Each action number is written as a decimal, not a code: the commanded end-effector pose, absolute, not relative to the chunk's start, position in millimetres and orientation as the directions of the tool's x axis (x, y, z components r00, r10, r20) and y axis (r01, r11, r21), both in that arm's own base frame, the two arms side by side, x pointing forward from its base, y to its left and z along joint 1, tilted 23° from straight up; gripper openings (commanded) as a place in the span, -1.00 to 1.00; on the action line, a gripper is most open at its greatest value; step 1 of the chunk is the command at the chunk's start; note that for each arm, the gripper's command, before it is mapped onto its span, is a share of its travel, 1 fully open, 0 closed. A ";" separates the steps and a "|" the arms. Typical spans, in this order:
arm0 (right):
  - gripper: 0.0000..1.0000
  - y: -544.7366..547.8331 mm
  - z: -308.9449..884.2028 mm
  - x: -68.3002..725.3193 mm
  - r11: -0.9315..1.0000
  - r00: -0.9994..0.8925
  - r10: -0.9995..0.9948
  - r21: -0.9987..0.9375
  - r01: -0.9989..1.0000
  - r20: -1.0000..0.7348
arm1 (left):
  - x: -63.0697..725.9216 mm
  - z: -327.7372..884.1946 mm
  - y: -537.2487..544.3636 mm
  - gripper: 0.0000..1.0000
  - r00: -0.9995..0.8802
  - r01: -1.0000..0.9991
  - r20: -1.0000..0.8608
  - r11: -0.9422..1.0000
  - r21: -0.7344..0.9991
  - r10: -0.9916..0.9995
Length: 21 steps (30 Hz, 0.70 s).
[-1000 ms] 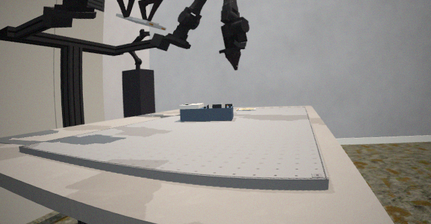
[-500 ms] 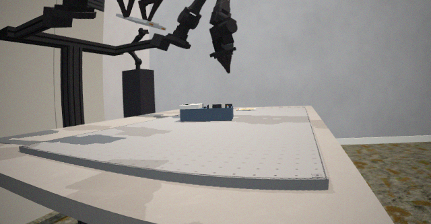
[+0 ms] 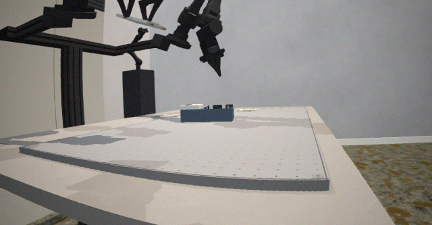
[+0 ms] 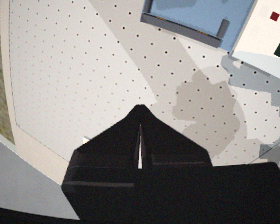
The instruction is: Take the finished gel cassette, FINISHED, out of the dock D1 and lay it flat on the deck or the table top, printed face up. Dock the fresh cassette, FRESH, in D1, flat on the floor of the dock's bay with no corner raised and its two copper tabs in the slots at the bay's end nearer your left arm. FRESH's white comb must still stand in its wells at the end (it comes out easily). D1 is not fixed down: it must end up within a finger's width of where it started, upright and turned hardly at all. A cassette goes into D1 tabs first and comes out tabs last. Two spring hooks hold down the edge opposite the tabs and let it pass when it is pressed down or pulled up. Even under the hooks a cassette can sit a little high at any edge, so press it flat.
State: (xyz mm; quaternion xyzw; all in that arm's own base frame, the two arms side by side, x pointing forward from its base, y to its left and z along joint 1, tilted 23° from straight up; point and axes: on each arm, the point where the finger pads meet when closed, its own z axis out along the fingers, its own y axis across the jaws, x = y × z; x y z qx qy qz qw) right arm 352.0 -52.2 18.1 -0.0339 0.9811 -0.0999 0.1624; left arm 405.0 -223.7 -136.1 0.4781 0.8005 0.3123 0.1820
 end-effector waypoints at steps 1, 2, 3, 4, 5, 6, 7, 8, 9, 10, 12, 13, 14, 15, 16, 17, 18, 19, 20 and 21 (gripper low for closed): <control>-1.00 -53.4 18.7 348.1 0.978 -0.948 -0.104 -0.206 -0.042 -0.301 | 402.7 -143.5 -245.4 -1.00 -0.425 0.663 0.012 0.302 0.685 0.905; -1.00 -53.4 18.7 348.1 0.978 -0.948 -0.104 -0.206 -0.042 -0.301 | 402.7 -143.5 -245.4 -1.00 -0.425 0.663 0.012 0.302 0.685 0.905; -1.00 -53.4 18.7 348.1 0.978 -0.948 -0.104 -0.206 -0.042 -0.301 | 400.8 -146.0 -249.3 -1.00 -0.425 0.663 0.012 0.302 0.685 0.905; -1.00 -53.4 18.7 348.1 0.978 -0.948 -0.104 -0.206 -0.042 -0.301 | 398.5 -148.6 -252.9 -1.00 -0.400 0.665 0.024 0.272 0.695 0.916; -1.00 -53.4 18.7 348.1 0.978 -0.948 -0.104 -0.206 -0.042 -0.301 | 396.3 -151.2 -256.6 -1.00 -0.375 0.667 0.036 0.242 0.705 0.926; -1.00 -53.4 18.7 348.1 0.978 -0.948 -0.104 -0.206 -0.042 -0.301 | 394.0 -153.8 -260.2 -1.00 -0.350 0.667 0.048 0.213 0.714 0.935; -1.00 -53.4 18.7 348.1 0.978 -0.948 -0.104 -0.206 -0.042 -0.301 | 391.8 -156.4 -263.9 -1.00 -0.350 0.667 0.048 0.213 0.714 0.935; -1.00 -53.4 18.7 348.1 0.978 -0.948 -0.104 -0.206 -0.042 -0.301 | 389.5 -159.0 -267.5 -1.00 -0.350 0.667 0.048 0.213 0.714 0.935; -1.00 -53.4 18.7 348.1 0.978 -0.948 -0.104 -0.206 -0.042 -0.301 | 387.3 -161.5 -271.2 -1.00 -0.350 0.667 0.048 0.213 0.714 0.935; -1.00 -53.4 18.7 348.1 0.978 -0.948 -0.104 -0.206 -0.042 -0.301 | 385.0 -164.1 -274.8 -1.00 -0.350 0.667 0.048 0.213 0.714 0.935; -1.00 -53.4 18.7 348.1 0.978 -0.948 -0.104 -0.206 -0.042 -0.301 | 380.5 -169.3 -282.1 -1.00 -0.350 0.667 0.048 0.213 0.714 0.935; -1.00 -53.4 18.7 348.1 0.978 -0.948 -0.104 -0.206 -0.042 -0.301 | 378.3 -171.9 -285.7 -1.00 -0.350 0.667 0.048 0.213 0.714 0.935; -1.00 -53.4 18.7 348.1 0.978 -0.948 -0.104 -0.206 -0.042 -0.301 | 375.6 -174.5 -289.0 -1.00 -0.325 0.666 0.059 0.183 0.723 0.944; -1.00 -53.4 18.7 348.1 0.978 -0.948 -0.104 -0.206 -0.042 -0.301 | 372.9 -177.1 -292.3 -1.00 -0.299 0.664 0.071 0.153 0.732 0.952; -1.00 -53.4 18.7 348.1 0.978 -0.948 -0.104 -0.206 -0.042 -0.301 | 370.2 -179.7 -295.6 -1.00 -0.274 0.661 0.083 0.124 0.740 0.958; -1.00 -53.4 18.7 348.1 0.978 -0.948 -0.104 -0.206 -0.042 -0.301 | 367.5 -182.4 -299.0 -1.00 -0.274 0.661 0.083 0.124 0.740 0.958; -1.00 -53.4 18.7 348.1 0.978 -0.948 -0.104 -0.206 -0.042 -0.301 | 367.5 -182.4 -299.0 -1.00 -0.274 0.661 0.083 0.124 0.740 0.958; -1.00 -53.4 18.7 348.1 0.978 -0.948 -0.104 -0.206 -0.042 -0.301 | 367.5 -182.4 -299.0 -1.00 -0.274 0.661 0.083 0.124 0.740 0.958; -1.00 -53.4 18.7 348.1 0.978 -0.948 -0.104 -0.206 -0.042 -0.301 | 364.9 -185.0 -302.3 -1.00 -0.274 0.661 0.083 0.124 0.740 0.958; -1.00 -53.4 18.7 348.1 0.978 -0.948 -0.104 -0.206 -0.042 -0.301 | 362.2 -187.6 -305.6 -1.00 -0.274 0.661 0.083 0.124 0.740 0.958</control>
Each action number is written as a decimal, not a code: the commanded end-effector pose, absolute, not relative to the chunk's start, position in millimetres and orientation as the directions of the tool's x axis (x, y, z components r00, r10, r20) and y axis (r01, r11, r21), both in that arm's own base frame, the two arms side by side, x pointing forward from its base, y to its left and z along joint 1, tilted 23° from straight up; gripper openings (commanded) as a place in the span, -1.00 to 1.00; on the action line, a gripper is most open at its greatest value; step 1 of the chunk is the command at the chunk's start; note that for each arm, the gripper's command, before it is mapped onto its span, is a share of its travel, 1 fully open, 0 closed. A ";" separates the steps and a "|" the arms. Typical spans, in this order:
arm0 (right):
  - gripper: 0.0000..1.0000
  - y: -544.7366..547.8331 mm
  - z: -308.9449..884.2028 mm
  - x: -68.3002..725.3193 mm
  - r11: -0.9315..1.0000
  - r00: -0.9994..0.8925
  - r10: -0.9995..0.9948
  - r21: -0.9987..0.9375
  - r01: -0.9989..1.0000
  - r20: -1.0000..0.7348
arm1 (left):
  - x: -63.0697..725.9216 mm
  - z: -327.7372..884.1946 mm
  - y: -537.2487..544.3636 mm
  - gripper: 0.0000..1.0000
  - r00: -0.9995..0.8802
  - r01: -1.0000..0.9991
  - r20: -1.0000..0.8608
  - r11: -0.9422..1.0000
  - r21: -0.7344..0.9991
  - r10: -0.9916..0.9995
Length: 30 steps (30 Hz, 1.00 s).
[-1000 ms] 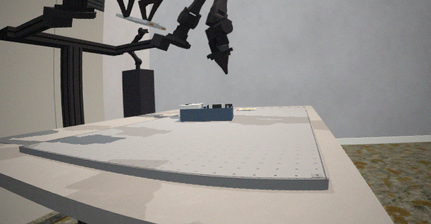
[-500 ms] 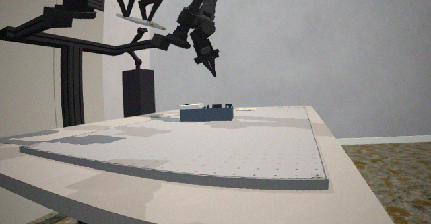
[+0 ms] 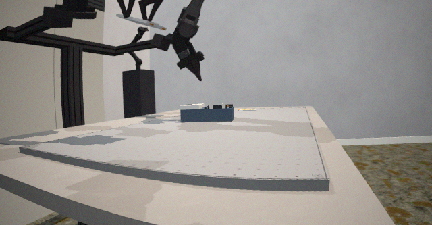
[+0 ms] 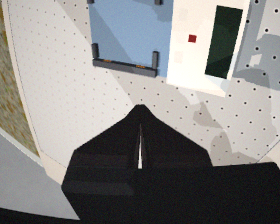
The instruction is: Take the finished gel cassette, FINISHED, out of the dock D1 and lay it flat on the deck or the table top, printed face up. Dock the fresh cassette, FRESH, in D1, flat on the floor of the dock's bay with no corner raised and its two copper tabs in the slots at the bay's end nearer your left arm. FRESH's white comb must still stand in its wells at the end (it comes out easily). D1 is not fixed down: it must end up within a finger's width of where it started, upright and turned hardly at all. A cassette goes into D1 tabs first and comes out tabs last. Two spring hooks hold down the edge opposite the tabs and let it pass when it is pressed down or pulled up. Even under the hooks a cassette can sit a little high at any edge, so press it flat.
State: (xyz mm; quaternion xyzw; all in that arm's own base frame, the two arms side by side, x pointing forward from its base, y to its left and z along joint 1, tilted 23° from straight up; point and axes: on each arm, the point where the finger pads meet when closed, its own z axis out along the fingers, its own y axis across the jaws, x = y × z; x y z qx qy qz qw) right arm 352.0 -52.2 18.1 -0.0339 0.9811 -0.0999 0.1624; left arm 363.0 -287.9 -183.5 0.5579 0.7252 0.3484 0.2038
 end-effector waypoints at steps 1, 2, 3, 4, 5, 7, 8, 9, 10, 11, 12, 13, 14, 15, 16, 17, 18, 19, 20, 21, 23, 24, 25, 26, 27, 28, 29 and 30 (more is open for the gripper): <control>-1.00 -53.4 18.7 348.1 0.978 -0.948 -0.104 -0.206 -0.042 -0.301 | 359.5 -190.2 -308.9 -1.00 -0.274 0.661 0.083 0.124 0.740 0.958; -1.00 -53.4 18.7 348.1 0.978 -0.948 -0.104 -0.206 -0.042 -0.301 | 356.8 -192.8 -312.2 -1.00 -0.269 0.657 0.079 0.122 0.744 0.960; -1.00 -53.4 18.7 348.1 0.978 -0.948 -0.104 -0.206 -0.042 -0.301 | 354.1 -195.4 -315.5 -1.00 -0.269 0.657 0.079 0.122 0.744 0.960; -1.00 -53.4 18.7 348.1 0.978 -0.948 -0.104 -0.206 -0.042 -0.301 | 351.5 -198.1 -318.8 -1.00 -0.269 0.657 0.079 0.122 0.744 0.960; -1.00 -53.4 18.7 348.1 0.978 -0.948 -0.104 -0.206 -0.042 -0.301 | 348.8 -200.7 -322.1 -1.00 -0.269 0.657 0.079 0.122 0.744 0.960; -1.00 -53.4 18.7 348.1 0.978 -0.948 -0.104 -0.206 -0.042 -0.301 | 343.7 -205.6 -328.4 -1.00 -0.269 0.657 0.079 0.122 0.744 0.960; -1.00 -53.4 18.7 348.1 0.978 -0.948 -0.104 -0.206 -0.042 -0.301 | 343.7 -205.6 -328.4 -1.00 -0.269 0.657 0.079 0.122 0.744 0.960; -1.00 -53.4 18.7 348.1 0.978 -0.948 -0.104 -0.206 -0.042 -0.301 | 343.7 -205.6 -328.4 -1.00 -0.269 0.657 0.079 0.122 0.744 0.960; -1.00 -53.4 18.7 348.1 0.978 -0.948 -0.104 -0.206 -0.042 -0.301 | 343.7 -205.6 -328.4 -1.00 -0.269 0.657 0.079 0.122 0.744 0.960; -1.00 -53.4 18.7 348.1 0.978 -0.948 -0.104 -0.206 -0.042 -0.301 | 343.7 -205.6 -328.4 -1.00 -0.269 0.657 0.079 0.122 0.744 0.960; -1.00 -53.4 18.7 348.1 0.978 -0.948 -0.104 -0.206 -0.042 -0.301 | 343.7 -205.6 -328.4 -1.00 -0.269 0.657 0.079 0.122 0.744 0.960; -1.00 -53.4 18.7 348.1 0.978 -0.948 -0.104 -0.206 -0.042 -0.301 | 343.7 -205.6 -328.4 -1.00 -0.269 0.657 0.079 0.122 0.744 0.960; -1.00 -53.4 18.7 348.1 0.978 -0.948 -0.104 -0.206 -0.042 -0.301 | 343.7 -205.6 -328.4 -1.00 -0.269 0.657 0.079 0.122 0.744 0.960; -1.00 -53.4 18.7 348.1 0.978 -0.948 -0.104 -0.206 -0.042 -0.301 | 343.7 -205.6 -328.4 -1.00 -0.269 0.657 0.079 0.122 0.744 0.960; -1.00 -53.4 18.7 348.1 0.978 -0.948 -0.104 -0.206 -0.042 -0.301 | 343.7 -205.6 -328.4 -1.00 -0.269 0.657 0.079 0.122 0.744 0.960; -1.00 -53.4 18.7 348.1 0.978 -0.948 -0.104 -0.206 -0.042 -0.301 | 343.7 -205.6 -328.4 -1.00 -0.269 0.657 0.079 0.122 0.744 0.960; -1.00 -53.4 18.7 348.1 0.978 -0.948 -0.104 -0.206 -0.042 -0.301 | 343.7 -205.6 -328.4 -1.00 -0.269 0.657 0.079 0.122 0.744 0.960; -1.00 -53.4 18.7 348.1 0.978 -0.948 -0.104 -0.206 -0.042 -0.301 | 343.7 -205.6 -328.4 -1.00 -0.269 0.657 0.079 0.122 0.744 0.960; -1.00 -53.4 18.7 348.1 0.978 -0.948 -0.104 -0.206 -0.042 -0.301 | 343.7 -205.6 -328.4 -1.00 -0.269 0.657 0.079 0.122 0.744 0.960; -1.00 -53.4 18.7 348.1 0.978 -0.948 -0.104 -0.206 -0.042 -0.301 | 343.7 -205.6 -328.4 -1.00 -0.269 0.657 0.079 0.122 0.744 0.960; -1.00 -53.4 18.7 348.1 0.978 -0.948 -0.104 -0.206 -0.042 -0.301 | 345.4 -207.7 -328.4 -1.00 -0.278 0.654 0.072 0.134 0.744 0.958; -1.00 -53.4 18.7 348.1 0.978 -0.948 -0.104 -0.206 -0.042 -0.301 | 346.2 -208.7 -328.4 -1.00 -0.278 0.654 0.072 0.134 0.744 0.958; -1.00 -53.4 18.7 348.1 0.978 -0.948 -0.104 -0.206 -0.042 -0.301 | 347.1 -209.8 -328.3 -1.00 -0.278 0.654 0.072 0.134 0.744 0.958; -1.00 -53.4 18.7 348.1 0.978 -0.948 -0.104 -0.206 -0.042 -0.301 | 347.9 -210.8 -328.3 -1.00 -0.278 0.654 0.072 0.134 0.744 0.958; -1.00 -53.4 18.7 348.1 0.978 -0.948 -0.104 -0.206 -0.042 -0.301 | 348.8 -211.8 -328.3 -1.00 -0.278 0.654 0.072 0.134 0.744 0.958; -1.00 -53.4 18.7 348.1 0.978 -0.948 -0.104 -0.206 -0.042 -0.301 | 349.6 -212.9 -328.3 -1.00 -0.278 0.654 0.072 0.134 0.744 0.958; -1.00 -53.4 18.7 348.1 0.978 -0.948 -0.104 -0.206 -0.042 -0.301 | 350.5 -213.9 -328.3 -1.00 -0.278 0.654 0.072 0.134 0.744 0.958; -1.00 -53.4 18.7 348.1 0.978 -0.948 -0.104 -0.206 -0.042 -0.301 | 350.5 -214.0 -328.3 -1.00 -0.278 0.654 0.072 0.134 0.744 0.958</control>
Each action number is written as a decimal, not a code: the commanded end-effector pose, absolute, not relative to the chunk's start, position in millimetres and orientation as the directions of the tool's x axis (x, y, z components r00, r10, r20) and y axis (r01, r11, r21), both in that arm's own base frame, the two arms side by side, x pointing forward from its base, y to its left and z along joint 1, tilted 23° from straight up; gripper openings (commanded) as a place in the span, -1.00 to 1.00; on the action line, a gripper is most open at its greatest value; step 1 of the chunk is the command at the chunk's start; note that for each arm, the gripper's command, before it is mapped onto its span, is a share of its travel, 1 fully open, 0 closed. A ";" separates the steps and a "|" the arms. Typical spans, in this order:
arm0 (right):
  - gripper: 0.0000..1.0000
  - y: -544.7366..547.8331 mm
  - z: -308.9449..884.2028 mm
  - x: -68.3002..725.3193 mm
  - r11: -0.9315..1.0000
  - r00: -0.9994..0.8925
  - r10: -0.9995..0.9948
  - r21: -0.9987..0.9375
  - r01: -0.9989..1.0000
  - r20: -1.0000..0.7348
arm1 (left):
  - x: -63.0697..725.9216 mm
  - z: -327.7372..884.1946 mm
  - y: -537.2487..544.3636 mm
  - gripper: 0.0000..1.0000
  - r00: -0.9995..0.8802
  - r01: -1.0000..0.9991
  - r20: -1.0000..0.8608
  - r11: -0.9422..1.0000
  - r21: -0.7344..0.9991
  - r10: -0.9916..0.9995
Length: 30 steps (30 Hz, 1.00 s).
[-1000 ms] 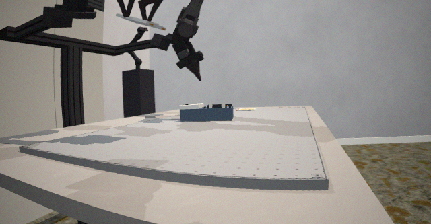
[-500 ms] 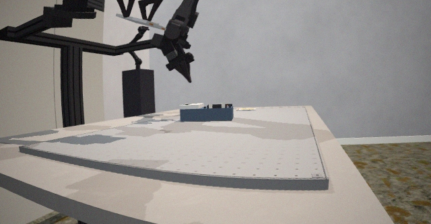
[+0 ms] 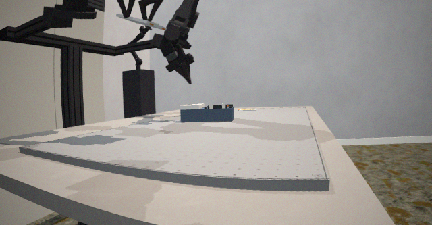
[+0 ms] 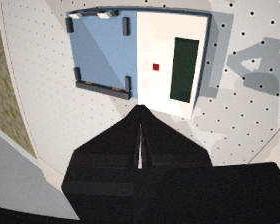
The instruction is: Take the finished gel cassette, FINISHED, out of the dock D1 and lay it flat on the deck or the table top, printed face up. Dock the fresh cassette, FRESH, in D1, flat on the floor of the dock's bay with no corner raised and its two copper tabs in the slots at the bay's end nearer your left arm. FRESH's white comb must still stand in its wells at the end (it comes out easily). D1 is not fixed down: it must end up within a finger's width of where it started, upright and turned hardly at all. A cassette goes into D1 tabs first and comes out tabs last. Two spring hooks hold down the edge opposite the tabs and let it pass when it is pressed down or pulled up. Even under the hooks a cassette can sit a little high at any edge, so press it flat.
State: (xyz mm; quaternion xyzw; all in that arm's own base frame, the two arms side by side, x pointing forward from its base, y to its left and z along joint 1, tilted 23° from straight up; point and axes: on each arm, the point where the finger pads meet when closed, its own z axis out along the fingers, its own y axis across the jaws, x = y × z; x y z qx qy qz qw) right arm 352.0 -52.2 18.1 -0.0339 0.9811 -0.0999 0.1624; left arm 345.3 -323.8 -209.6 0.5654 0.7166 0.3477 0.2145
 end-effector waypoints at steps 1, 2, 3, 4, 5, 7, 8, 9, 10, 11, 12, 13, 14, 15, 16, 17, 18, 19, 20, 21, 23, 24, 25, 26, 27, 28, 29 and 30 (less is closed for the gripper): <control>-1.00 -53.4 18.7 348.1 0.978 -0.948 -0.104 -0.206 -0.042 -0.301 | 350.5 -214.0 -328.3 -1.00 -0.278 0.654 0.072 0.134 0.744 0.958; -1.00 -53.4 18.7 348.1 0.978 -0.948 -0.104 -0.206 -0.042 -0.301 | 350.5 -214.0 -328.3 -1.00 -0.278 0.654 0.072 0.134 0.744 0.958; -1.00 -53.4 18.7 348.1 0.978 -0.948 -0.104 -0.206 -0.042 -0.301 | 350.5 -214.0 -328.3 -1.00 -0.278 0.654 0.072 0.134 0.744 0.958; -1.00 -53.4 18.7 348.1 0.978 -0.948 -0.104 -0.206 -0.042 -0.301 | 350.5 -214.0 -328.3 -1.00 -0.278 0.654 0.072 0.134 0.744 0.958; -1.00 -53.4 18.7 348.1 0.978 -0.948 -0.104 -0.206 -0.042 -0.301 | 350.5 -214.0 -328.3 -1.00 -0.278 0.654 0.072 0.134 0.744 0.958; -1.00 -53.4 18.7 348.1 0.978 -0.948 -0.104 -0.206 -0.042 -0.301 | 350.5 -214.0 -328.3 -1.00 -0.278 0.654 0.072 0.134 0.744 0.958; -1.00 -53.4 18.7 348.1 0.978 -0.948 -0.104 -0.206 -0.042 -0.301 | 350.5 -214.0 -328.3 -1.00 -0.278 0.654 0.072 0.134 0.744 0.958; -1.00 -53.4 18.7 348.1 0.978 -0.948 -0.104 -0.206 -0.042 -0.301 | 350.5 -214.0 -328.3 -1.00 -0.278 0.654 0.072 0.134 0.744 0.958; -1.00 -53.4 18.7 348.1 0.978 -0.948 -0.104 -0.206 -0.042 -0.301 | 351.1 -215.2 -328.0 -1.00 -0.283 0.652 0.066 0.142 0.745 0.957; -1.00 -53.4 18.7 348.1 0.978 -0.948 -0.104 -0.206 -0.042 -0.301 | 351.7 -216.4 -327.8 -1.00 -0.283 0.652 0.066 0.142 0.745 0.957; -1.00 -53.4 18.7 348.1 0.978 -0.948 -0.104 -0.206 -0.042 -0.301 | 352.2 -217.5 -327.5 -1.00 -0.283 0.652 0.066 0.142 0.745 0.957; -1.00 -53.4 18.7 348.1 0.978 -0.948 -0.104 -0.206 -0.042 -0.301 | 352.8 -218.7 -327.2 -1.00 -0.283 0.652 0.066 0.142 0.745 0.957; -1.00 -53.4 18.7 348.1 0.978 -0.948 -0.104 -0.206 -0.042 -0.301 | 353.3 -219.9 -326.9 -1.00 -0.283 0.652 0.066 0.142 0.745 0.957; -1.00 -53.4 18.7 348.1 0.978 -0.948 -0.104 -0.206 -0.042 -0.301 | 353.9 -221.1 -326.6 -1.00 -0.283 0.652 0.066 0.142 0.745 0.957; -1.00 -53.4 18.7 348.1 0.978 -0.948 -0.104 -0.206 -0.042 -0.301 | 354.4 -222.3 -326.3 -1.00 -0.283 0.652 0.066 0.142 0.745 0.957; -1.00 -53.4 18.7 348.1 0.978 -0.948 -0.104 -0.206 -0.042 -0.301 | 355.0 -223.4 -326.1 -1.00 -0.283 0.652 0.066 0.142 0.745 0.957; -1.00 -53.4 18.7 348.1 0.978 -0.948 -0.104 -0.206 -0.042 -0.301 | 355.0 -223.4 -326.1 -1.00 -0.283 0.652 0.066 0.142 0.745 0.957; -1.00 -53.4 18.7 348.1 0.978 -0.948 -0.104 -0.206 -0.042 -0.301 | 355.0 -223.4 -326.1 -1.00 -0.283 0.652 0.066 0.142 0.745 0.957; -1.00 -53.4 18.7 348.1 0.978 -0.948 -0.104 -0.206 -0.042 -0.301 | 355.5 -224.6 -325.8 -1.00 -0.283 0.652 0.066 0.142 0.745 0.957; -1.00 -53.4 18.7 348.1 0.978 -0.948 -0.104 -0.206 -0.042 -0.301 | 356.1 -225.8 -325.5 -1.00 -0.283 0.652 0.066 0.142 0.745 0.957; -1.00 -53.4 18.7 348.1 0.978 -0.948 -0.104 -0.206 -0.042 -0.301 | 357.2 -228.2 -324.9 -1.00 -0.283 0.652 0.066 0.142 0.745 0.957; -1.00 -53.4 18.7 348.1 0.978 -0.948 -0.104 -0.206 -0.042 -0.301 | 357.8 -229.3 -324.7 -1.00 -0.283 0.652 0.066 0.142 0.745 0.957; -1.00 -53.4 18.7 348.1 0.978 -0.948 -0.104 -0.206 -0.042 -0.301 | 358.3 -230.5 -324.4 -1.00 -0.283 0.652 0.066 0.142 0.745 0.957; -1.00 -53.4 18.7 348.1 0.978 -0.948 -0.104 -0.206 -0.042 -0.301 | 358.9 -231.7 -324.1 -1.00 -0.283 0.652 0.066 0.142 0.745 0.957; -1.00 -53.4 18.7 348.1 0.978 -0.948 -0.104 -0.206 -0.042 -0.301 | 359.4 -232.9 -323.8 -1.00 -0.283 0.652 0.066 0.142 0.745 0.957; -1.00 -53.4 18.7 348.1 0.978 -0.948 -0.104 -0.206 -0.042 -0.301 | 360.0 -234.1 -323.5 -1.00 -0.283 0.652 0.066 0.142 0.745 0.957; -1.00 -53.4 18.7 348.1 0.978 -0.948 -0.104 -0.206 -0.042 -0.301 | 360.5 -235.2 -323.3 -1.00 -0.283 0.652 0.066 0.142 0.745 0.957; -1.00 -53.4 18.7 348.1 0.978 -0.948 -0.104 -0.206 -0.042 -0.301 | 361.1 -236.4 -323.0 -1.00 -0.283 0.652 0.066 0.142 0.745 0.957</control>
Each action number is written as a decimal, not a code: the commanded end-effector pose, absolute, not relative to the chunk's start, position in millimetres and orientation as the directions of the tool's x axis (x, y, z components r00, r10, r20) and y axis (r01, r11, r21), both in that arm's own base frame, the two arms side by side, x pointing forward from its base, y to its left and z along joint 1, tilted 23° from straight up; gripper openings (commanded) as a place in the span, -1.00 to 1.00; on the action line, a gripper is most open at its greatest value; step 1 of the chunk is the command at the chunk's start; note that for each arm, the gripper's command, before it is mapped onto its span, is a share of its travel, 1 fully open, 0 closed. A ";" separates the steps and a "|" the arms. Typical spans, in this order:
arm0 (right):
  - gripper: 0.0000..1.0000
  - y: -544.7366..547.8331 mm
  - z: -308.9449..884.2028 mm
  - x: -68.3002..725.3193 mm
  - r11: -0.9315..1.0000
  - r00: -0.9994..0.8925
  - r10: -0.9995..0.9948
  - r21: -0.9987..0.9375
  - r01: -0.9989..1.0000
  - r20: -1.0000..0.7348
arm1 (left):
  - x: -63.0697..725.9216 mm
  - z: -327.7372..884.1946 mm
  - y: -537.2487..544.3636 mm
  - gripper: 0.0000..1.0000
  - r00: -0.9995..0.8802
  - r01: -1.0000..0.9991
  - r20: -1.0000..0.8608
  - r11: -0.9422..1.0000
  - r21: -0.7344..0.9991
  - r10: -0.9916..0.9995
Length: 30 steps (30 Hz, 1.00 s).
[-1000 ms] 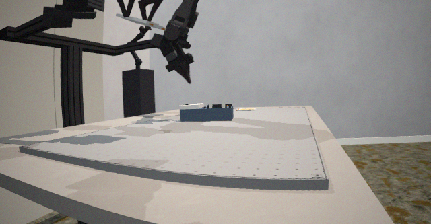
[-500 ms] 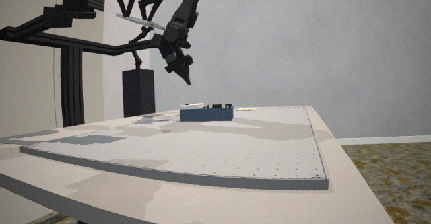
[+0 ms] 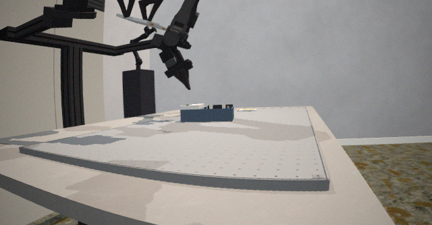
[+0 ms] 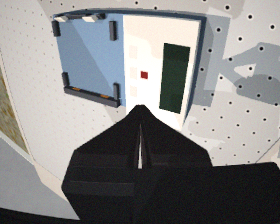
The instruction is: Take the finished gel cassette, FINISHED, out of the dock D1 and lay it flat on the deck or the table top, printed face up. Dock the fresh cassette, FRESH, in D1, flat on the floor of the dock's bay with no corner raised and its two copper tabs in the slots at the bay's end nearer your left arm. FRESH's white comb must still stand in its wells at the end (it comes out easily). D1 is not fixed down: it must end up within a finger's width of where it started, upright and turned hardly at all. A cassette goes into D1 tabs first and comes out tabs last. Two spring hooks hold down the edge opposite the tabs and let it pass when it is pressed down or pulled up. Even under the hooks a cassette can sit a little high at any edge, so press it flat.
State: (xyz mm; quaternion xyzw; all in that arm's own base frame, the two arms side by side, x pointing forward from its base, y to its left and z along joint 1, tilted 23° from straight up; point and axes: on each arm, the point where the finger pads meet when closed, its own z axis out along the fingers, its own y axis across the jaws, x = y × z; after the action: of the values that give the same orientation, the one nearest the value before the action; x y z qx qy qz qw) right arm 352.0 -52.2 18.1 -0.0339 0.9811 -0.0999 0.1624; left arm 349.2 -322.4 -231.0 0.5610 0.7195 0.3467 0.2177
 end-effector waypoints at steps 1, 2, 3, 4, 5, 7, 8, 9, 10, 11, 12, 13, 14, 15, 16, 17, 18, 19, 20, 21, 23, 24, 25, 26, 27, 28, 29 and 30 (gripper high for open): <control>-1.00 -53.4 18.7 348.1 0.978 -0.948 -0.104 -0.206 -0.042 -0.301 | 361.6 -237.6 -322.7 -1.00 -0.283 0.652 0.066 0.142 0.745 0.957; -1.00 -53.4 18.7 348.1 0.978 -0.948 -0.104 -0.206 -0.042 -0.301 | 362.2 -238.8 -322.4 -1.00 -0.283 0.652 0.066 0.142 0.745 0.957; -1.00 -53.4 18.7 348.1 0.978 -0.948 -0.104 -0.206 -0.042 -0.301 | 362.7 -240.0 -322.1 -1.00 -0.283 0.652 0.066 0.142 0.745 0.957; -1.00 -53.4 18.7 348.1 0.978 -0.948 -0.104 -0.206 -0.042 -0.301 | 363.3 -241.1 -321.9 -1.00 -0.283 0.652 0.066 0.142 0.745 0.957; -1.00 -53.4 18.7 348.1 0.978 -0.948 -0.104 -0.206 -0.042 -0.301 | 363.3 -241.1 -321.9 -1.00 -0.283 0.652 0.066 0.142 0.745 0.957; -1.00 -53.4 18.7 348.1 0.978 -0.948 -0.104 -0.206 -0.042 -0.301 | 363.8 -242.3 -321.6 -1.00 -0.283 0.652 0.066 0.142 0.745 0.957; -1.00 -53.4 18.7 348.1 0.978 -0.948 -0.104 -0.206 -0.042 -0.301 | 364.4 -243.5 -321.3 -1.00 -0.283 0.652 0.066 0.142 0.745 0.957; -1.00 -53.4 18.7 348.1 0.978 -0.948 -0.104 -0.206 -0.042 -0.301 | 365.0 -244.7 -321.0 -1.00 -0.283 0.652 0.066 0.142 0.745 0.957; -1.00 -53.4 18.7 348.1 0.978 -0.948 -0.104 -0.206 -0.042 -0.301 | 365.5 -245.8 -320.7 -1.00 -0.283 0.652 0.066 0.142 0.745 0.957; -1.00 -53.4 18.7 348.1 0.978 -0.948 -0.104 -0.206 -0.042 -0.301 | 366.1 -247.0 -320.4 -1.00 -0.283 0.652 0.066 0.142 0.745 0.957; -1.00 -53.4 18.7 348.1 0.978 -0.948 -0.104 -0.206 -0.042 -0.301 | 366.6 -248.2 -320.2 -1.00 -0.283 0.652 0.066 0.142 0.745 0.957; -1.00 -53.4 18.7 348.1 0.978 -0.948 -0.104 -0.206 -0.042 -0.301 | 367.2 -249.4 -319.9 -1.00 -0.283 0.652 0.066 0.142 0.745 0.957; -1.00 -53.4 18.7 348.1 0.978 -0.948 -0.104 -0.206 -0.042 -0.301 | 367.7 -250.6 -319.6 -1.00 -0.283 0.652 0.066 0.142 0.745 0.957; -1.00 -53.4 18.7 348.1 0.978 -0.948 -0.104 -0.206 -0.042 -0.301 | 368.3 -251.7 -319.3 -1.00 -0.283 0.652 0.066 0.142 0.745 0.957; -1.00 -53.4 18.7 348.1 0.978 -0.948 -0.104 -0.206 -0.042 -0.301 | 368.8 -252.9 -319.0 -1.00 -0.283 0.652 0.066 0.142 0.745 0.957; -1.00 -53.4 18.7 348.1 0.978 -0.948 -0.104 -0.206 -0.042 -0.301 | 369.4 -254.1 -318.8 -1.00 -0.283 0.652 0.066 0.142 0.745 0.957; -1.00 -53.4 18.7 348.1 0.978 -0.948 -0.104 -0.206 -0.042 -0.301 | 369.9 -255.3 -318.5 -1.00 -0.283 0.652 0.066 0.142 0.745 0.957; -1.00 -53.4 18.7 348.1 0.978 -0.948 -0.104 -0.206 -0.042 -0.301 | 370.5 -256.5 -318.2 -1.00 -0.283 0.652 0.066 0.142 0.745 0.957; -1.00 -53.4 18.7 348.1 0.978 -0.948 -0.104 -0.206 -0.042 -0.301 | 371.1 -257.6 -317.9 -1.00 -0.283 0.652 0.066 0.142 0.745 0.957; -1.00 -53.4 18.7 348.1 0.978 -0.948 -0.104 -0.206 -0.042 -0.301 | 371.6 -258.8 -317.6 -1.00 -0.283 0.652 0.066 0.142 0.745 0.957; -1.00 -53.4 18.7 348.1 0.978 -0.948 -0.104 -0.206 -0.042 -0.301 | 371.6 -258.8 -317.6 -1.00 -0.283 0.652 0.066 0.142 0.745 0.957; -1.00 -53.4 18.7 348.1 0.978 -0.948 -0.104 -0.206 -0.042 -0.301 | 372.2 -260.0 -317.4 -1.00 -0.283 0.652 0.066 0.142 0.745 0.957; -1.00 -53.4 18.7 348.1 0.978 -0.948 -0.104 -0.206 -0.042 -0.301 | 372.7 -261.2 -317.1 -1.00 -0.283 0.652 0.066 0.142 0.745 0.957; -1.00 -53.4 18.7 348.1 0.978 -0.948 -0.104 -0.206 -0.042 -0.301 | 373.3 -262.4 -316.8 -1.00 -0.283 0.652 0.066 0.142 0.745 0.957; -1.00 -53.4 18.7 348.1 0.978 -0.948 -0.104 -0.206 -0.042 -0.301 | 373.8 -263.5 -316.5 -1.00 -0.283 0.652 0.066 0.142 0.745 0.957; -1.00 -53.4 18.7 348.1 0.978 -0.948 -0.104 -0.206 -0.042 -0.301 | 374.4 -264.7 -316.2 -1.00 -0.283 0.652 0.066 0.142 0.745 0.957; -1.00 -53.4 18.7 348.1 0.978 -0.948 -0.104 -0.206 -0.042 -0.301 | 374.9 -265.9 -316.0 -1.00 -0.283 0.652 0.066 0.142 0.745 0.957; -1.00 -53.4 18.7 348.1 0.978 -0.948 -0.104 -0.206 -0.042 -0.301 | 375.5 -267.1 -315.7 -1.00 -0.283 0.652 0.066 0.142 0.745 0.957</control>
State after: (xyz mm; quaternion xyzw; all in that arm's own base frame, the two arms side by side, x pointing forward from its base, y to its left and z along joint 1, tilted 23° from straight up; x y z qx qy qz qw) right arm 352.0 -52.2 18.1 -0.0339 0.9811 -0.0999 0.1624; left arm 364.3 -316.7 -261.2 0.5596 0.7207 0.3458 0.2187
